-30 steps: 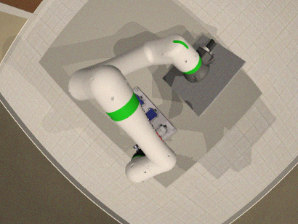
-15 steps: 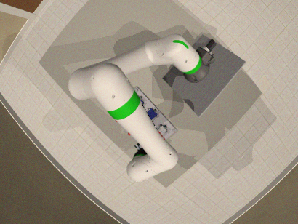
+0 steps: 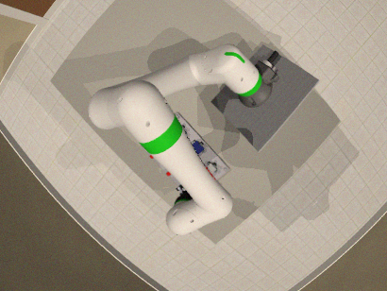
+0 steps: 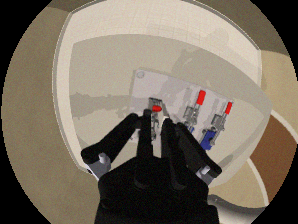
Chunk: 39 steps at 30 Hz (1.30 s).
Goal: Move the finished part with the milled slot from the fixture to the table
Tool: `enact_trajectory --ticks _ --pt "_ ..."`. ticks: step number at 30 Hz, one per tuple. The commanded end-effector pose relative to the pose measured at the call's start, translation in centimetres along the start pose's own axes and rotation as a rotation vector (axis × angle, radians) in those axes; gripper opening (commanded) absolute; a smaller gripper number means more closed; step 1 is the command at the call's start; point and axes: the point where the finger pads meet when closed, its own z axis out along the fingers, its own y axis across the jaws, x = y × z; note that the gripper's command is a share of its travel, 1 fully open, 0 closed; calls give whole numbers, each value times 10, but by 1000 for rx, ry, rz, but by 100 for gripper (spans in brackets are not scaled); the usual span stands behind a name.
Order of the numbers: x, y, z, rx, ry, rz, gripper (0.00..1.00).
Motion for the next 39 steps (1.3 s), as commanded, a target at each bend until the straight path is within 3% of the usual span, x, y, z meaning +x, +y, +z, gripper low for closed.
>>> enact_trajectory --ticks 1,39 --pt "-1 0 0 0 0 0 11" --pt "-5 0 0 0 0 0 11"
